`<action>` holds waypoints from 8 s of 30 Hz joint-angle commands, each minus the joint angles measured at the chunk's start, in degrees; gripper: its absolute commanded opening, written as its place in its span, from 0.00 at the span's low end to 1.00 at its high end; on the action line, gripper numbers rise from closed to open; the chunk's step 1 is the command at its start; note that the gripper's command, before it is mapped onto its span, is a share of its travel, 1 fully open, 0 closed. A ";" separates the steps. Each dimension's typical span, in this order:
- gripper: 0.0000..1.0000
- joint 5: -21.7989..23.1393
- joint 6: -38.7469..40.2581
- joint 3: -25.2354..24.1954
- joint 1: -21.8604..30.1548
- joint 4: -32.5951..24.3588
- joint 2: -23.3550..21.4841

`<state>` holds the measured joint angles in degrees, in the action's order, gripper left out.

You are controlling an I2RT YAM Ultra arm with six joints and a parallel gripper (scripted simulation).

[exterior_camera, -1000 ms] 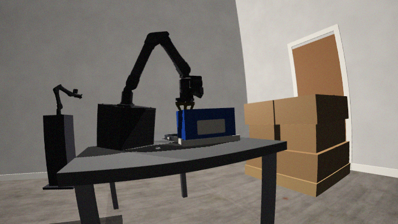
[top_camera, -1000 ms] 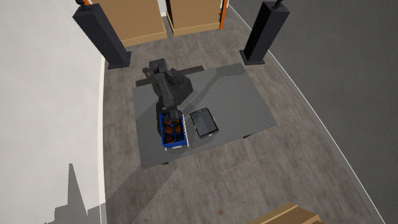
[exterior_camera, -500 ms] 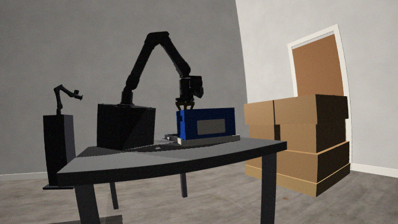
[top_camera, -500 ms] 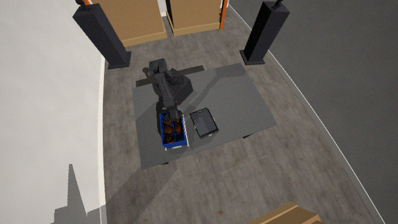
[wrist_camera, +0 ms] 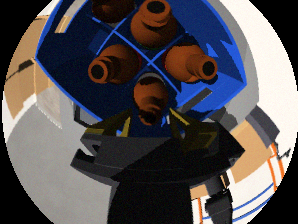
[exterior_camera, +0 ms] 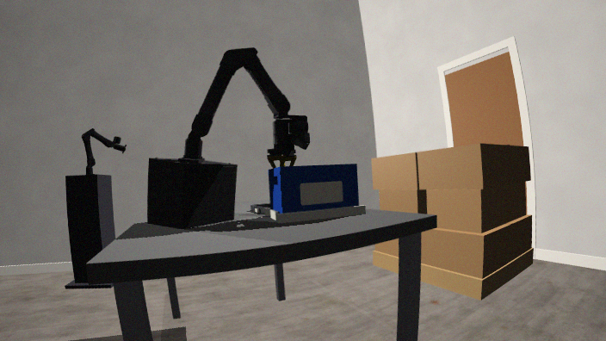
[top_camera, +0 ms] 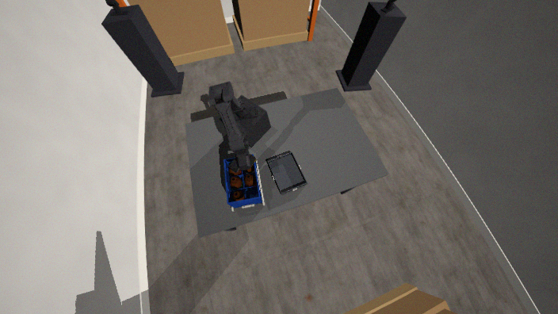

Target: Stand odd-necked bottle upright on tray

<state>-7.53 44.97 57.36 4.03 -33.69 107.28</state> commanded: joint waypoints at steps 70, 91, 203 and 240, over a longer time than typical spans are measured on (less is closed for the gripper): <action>0.00 -0.20 -0.23 -1.10 -0.12 0.54 -0.24; 0.61 0.44 -0.23 -0.62 -0.07 0.24 -0.24; 0.00 -0.43 2.11 9.23 2.57 -18.74 -11.27; 0.00 2.29 -15.70 13.71 -15.87 -19.73 -7.83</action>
<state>-5.58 30.37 68.64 -12.36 -52.27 99.53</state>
